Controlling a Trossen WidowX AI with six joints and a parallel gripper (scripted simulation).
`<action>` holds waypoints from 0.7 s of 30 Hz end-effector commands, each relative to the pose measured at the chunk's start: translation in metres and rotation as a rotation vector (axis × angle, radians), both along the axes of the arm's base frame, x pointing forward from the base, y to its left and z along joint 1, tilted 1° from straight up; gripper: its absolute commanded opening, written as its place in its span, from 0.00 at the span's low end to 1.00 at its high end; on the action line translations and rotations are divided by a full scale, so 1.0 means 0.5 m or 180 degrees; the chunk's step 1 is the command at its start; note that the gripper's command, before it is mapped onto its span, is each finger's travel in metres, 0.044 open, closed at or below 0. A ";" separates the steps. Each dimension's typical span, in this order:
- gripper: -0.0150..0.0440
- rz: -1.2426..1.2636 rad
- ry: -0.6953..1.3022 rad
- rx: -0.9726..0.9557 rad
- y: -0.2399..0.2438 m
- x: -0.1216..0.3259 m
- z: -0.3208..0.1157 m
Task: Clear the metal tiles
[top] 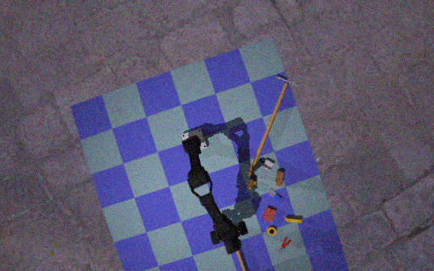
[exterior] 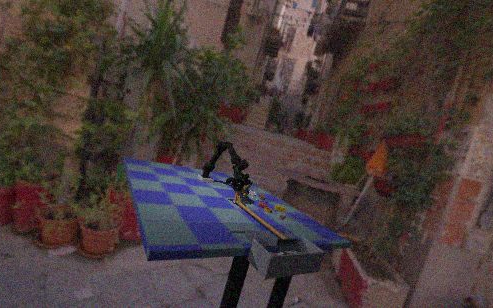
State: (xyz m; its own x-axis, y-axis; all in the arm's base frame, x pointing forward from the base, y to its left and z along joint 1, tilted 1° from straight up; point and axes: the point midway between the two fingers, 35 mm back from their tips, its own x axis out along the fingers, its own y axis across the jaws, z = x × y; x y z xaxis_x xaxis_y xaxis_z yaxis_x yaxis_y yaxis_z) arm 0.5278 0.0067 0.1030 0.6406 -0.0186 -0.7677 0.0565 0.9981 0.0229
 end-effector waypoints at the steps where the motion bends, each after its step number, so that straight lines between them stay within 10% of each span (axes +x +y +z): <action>1: 0.25 0.0000 -0.0019 0.0002 0.003 -0.012 0.011; 21: 0.25 0.0002 -0.0020 0.0002 0.010 -0.070 0.025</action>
